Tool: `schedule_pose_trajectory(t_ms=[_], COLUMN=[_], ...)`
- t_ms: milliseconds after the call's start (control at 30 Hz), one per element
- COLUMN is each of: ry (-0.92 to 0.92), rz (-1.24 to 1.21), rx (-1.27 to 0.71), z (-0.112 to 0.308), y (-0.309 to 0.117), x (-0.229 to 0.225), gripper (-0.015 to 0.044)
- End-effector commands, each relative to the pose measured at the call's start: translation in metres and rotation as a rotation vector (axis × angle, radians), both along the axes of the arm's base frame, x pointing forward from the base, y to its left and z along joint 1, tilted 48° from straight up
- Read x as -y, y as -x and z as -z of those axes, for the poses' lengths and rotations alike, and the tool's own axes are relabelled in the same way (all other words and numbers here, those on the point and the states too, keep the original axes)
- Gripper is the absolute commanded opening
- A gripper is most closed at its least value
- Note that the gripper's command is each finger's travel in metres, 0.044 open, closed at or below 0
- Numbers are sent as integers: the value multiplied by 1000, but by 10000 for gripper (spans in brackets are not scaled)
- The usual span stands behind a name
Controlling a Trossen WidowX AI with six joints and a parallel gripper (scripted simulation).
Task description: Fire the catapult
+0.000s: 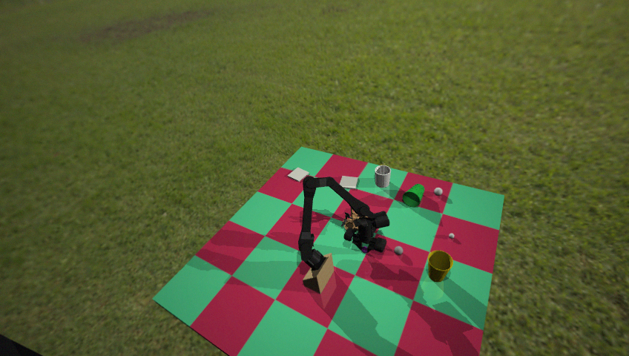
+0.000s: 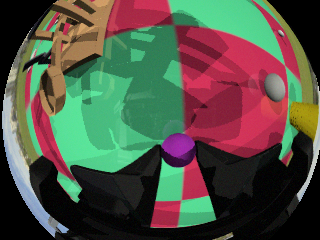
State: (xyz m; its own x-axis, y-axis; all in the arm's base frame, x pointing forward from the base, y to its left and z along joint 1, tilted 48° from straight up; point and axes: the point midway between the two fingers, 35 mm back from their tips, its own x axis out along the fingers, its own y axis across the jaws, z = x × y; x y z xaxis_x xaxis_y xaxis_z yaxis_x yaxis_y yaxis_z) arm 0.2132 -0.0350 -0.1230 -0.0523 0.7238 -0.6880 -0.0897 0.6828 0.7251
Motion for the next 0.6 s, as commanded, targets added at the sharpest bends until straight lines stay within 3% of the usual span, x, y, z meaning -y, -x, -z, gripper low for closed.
schedule_pose_trajectory(t_ms=[0, 567], ry=[16, 4], rz=[-1, 30], rx=[16, -9], z=[-10, -79], y=[-6, -3], x=[18, 92], gripper=[0, 0])
